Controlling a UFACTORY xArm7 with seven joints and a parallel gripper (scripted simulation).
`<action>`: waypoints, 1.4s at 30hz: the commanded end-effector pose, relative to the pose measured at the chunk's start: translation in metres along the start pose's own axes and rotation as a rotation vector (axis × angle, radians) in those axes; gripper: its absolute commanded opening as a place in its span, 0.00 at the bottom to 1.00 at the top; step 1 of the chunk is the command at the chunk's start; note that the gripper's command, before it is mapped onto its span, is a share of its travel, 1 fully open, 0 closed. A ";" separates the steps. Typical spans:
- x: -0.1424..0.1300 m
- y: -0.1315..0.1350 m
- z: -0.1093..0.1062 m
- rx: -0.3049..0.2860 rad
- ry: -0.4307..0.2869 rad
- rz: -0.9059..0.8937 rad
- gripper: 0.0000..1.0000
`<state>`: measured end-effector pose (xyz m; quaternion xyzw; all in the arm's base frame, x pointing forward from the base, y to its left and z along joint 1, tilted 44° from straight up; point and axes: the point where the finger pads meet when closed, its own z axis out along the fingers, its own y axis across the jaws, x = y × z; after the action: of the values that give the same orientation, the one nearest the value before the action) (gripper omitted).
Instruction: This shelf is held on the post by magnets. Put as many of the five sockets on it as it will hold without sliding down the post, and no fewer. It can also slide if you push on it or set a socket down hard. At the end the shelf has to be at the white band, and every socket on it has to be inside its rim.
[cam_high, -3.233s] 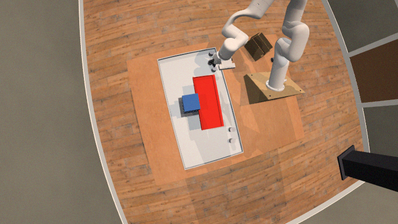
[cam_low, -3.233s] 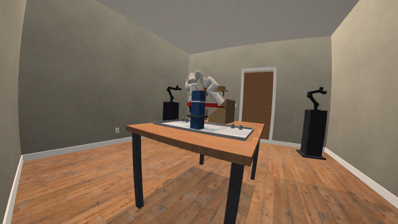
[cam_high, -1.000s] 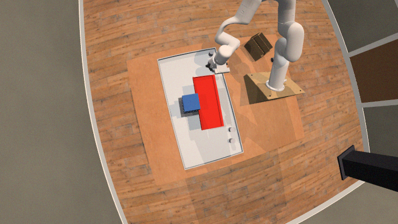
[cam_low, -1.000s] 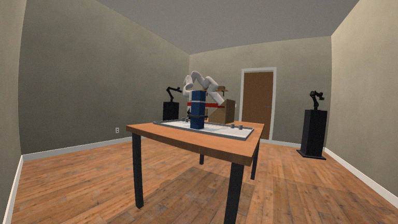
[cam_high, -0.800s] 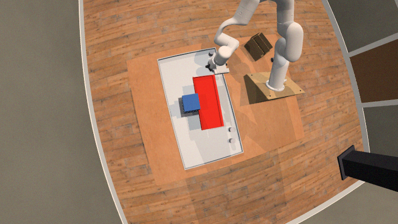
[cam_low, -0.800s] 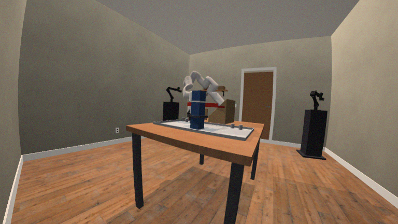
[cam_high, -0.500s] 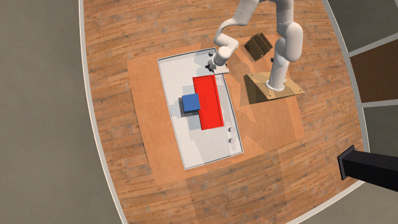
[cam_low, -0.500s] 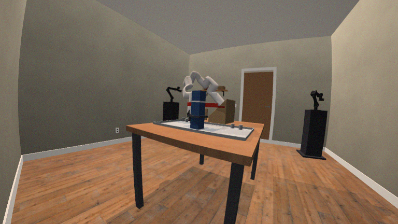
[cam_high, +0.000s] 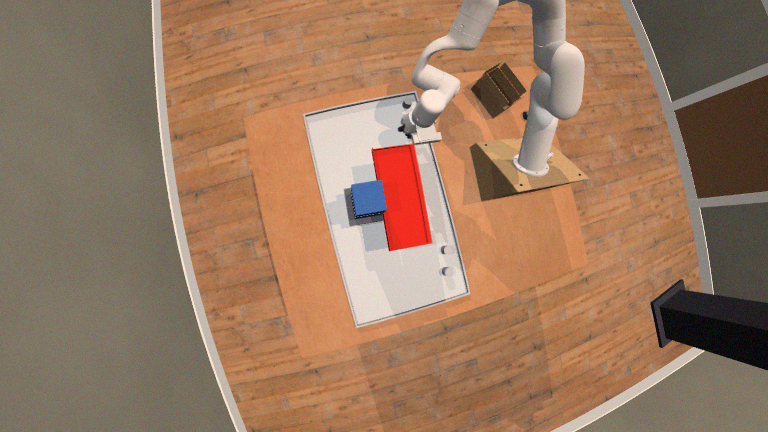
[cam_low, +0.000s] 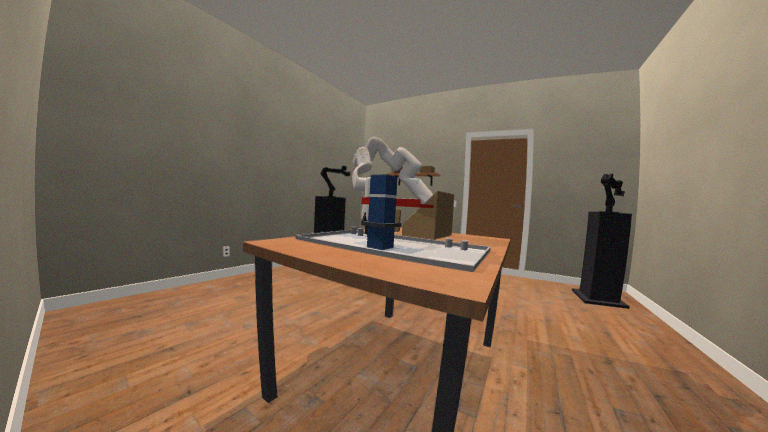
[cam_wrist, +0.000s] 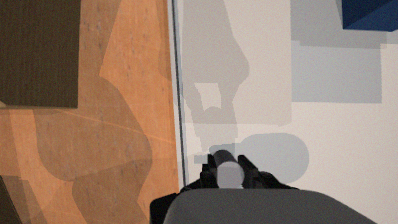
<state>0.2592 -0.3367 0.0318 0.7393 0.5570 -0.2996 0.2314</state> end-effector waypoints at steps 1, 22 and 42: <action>0.000 0.001 -0.001 -0.003 0.000 -0.001 0.00; 0.000 0.001 -0.001 -0.003 0.000 -0.001 0.00; 0.000 0.001 -0.005 -0.003 0.000 -0.001 0.00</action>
<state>0.2586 -0.3365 0.0321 0.7395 0.5566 -0.3002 0.2308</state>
